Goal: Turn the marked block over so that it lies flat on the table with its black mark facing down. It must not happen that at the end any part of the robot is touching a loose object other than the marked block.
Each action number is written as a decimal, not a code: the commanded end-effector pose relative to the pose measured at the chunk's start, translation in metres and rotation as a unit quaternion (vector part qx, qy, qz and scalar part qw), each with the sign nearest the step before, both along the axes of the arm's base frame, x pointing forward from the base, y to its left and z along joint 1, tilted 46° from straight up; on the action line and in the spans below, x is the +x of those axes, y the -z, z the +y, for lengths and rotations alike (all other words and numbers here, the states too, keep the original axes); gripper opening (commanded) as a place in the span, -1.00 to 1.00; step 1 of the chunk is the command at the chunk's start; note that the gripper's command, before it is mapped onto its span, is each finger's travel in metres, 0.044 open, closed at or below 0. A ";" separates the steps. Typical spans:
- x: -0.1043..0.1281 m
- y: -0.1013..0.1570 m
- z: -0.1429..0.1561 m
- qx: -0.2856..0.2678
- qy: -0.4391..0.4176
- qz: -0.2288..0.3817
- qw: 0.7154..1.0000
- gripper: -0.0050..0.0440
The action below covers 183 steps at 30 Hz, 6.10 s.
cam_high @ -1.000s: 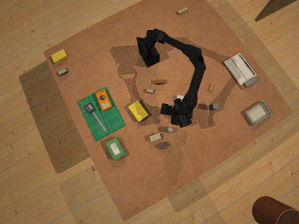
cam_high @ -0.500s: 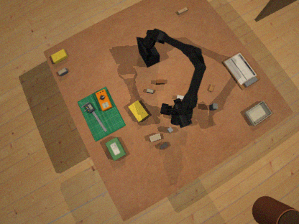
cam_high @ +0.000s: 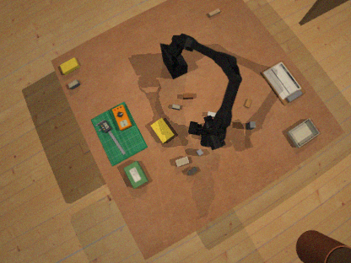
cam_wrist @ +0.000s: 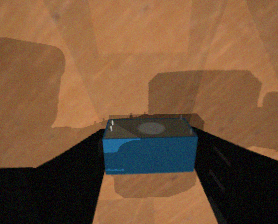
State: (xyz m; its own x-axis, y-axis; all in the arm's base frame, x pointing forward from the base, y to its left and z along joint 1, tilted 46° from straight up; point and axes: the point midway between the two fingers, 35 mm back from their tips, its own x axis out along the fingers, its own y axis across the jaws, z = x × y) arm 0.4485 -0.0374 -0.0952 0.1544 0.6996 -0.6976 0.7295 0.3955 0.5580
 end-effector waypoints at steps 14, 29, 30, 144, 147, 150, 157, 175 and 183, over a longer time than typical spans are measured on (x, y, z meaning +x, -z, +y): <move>0.006 -0.026 -0.016 -0.008 0.000 -0.019 1.000 -1.00; 0.002 -0.026 -0.017 -0.006 -0.001 -0.013 1.000 -1.00; 0.001 -0.026 -0.017 -0.007 0.000 -0.013 1.000 -1.00; 0.016 -0.001 -0.017 -0.365 0.284 -0.203 0.863 -1.00; 0.016 0.001 -0.015 -0.365 0.284 -0.203 0.863 -1.00; 0.017 0.003 -0.013 -0.365 0.284 -0.203 0.863 -1.00; 0.017 0.006 -0.010 -0.365 0.284 -0.203 0.863 -1.00; 0.018 0.010 -0.005 -0.364 0.283 -0.203 0.864 -1.00; 0.017 0.011 -0.005 -0.365 0.283 -0.202 0.864 -1.00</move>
State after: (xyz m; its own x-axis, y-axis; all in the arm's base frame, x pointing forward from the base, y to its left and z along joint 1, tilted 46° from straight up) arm 0.4612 -0.0434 -0.1101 0.6509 -0.1674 -0.7405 0.7322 0.3961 0.5540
